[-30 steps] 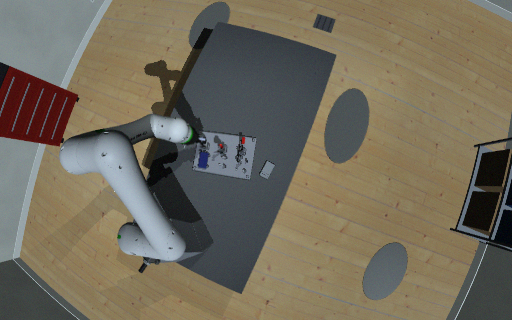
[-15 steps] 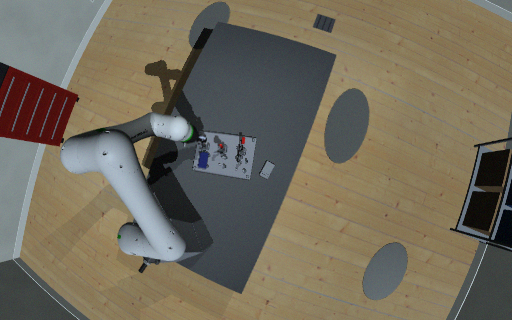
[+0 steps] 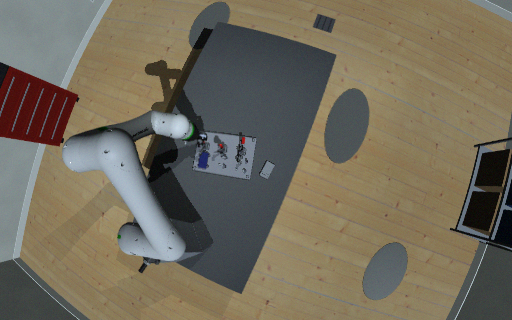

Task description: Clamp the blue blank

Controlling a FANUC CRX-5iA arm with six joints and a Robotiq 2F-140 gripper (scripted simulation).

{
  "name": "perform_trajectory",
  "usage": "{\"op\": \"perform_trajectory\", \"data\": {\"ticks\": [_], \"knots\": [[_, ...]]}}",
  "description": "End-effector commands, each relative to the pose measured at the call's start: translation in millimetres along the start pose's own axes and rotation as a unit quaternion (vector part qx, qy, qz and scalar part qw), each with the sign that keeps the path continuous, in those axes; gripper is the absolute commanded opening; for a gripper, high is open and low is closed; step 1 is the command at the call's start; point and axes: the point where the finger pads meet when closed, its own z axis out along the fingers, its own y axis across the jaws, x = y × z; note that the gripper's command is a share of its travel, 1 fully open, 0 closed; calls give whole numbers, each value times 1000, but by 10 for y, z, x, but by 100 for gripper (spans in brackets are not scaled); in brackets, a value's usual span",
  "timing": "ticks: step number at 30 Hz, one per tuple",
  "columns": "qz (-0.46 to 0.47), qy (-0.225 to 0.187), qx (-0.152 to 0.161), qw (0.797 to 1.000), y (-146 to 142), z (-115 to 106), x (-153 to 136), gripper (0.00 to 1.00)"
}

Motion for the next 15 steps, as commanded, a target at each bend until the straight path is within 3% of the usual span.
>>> {"op": "perform_trajectory", "data": {"ticks": [1,15], "knots": [[0,0,0,1000,1,8,25,0],[0,0,0,1000,1,71,116,0]]}}
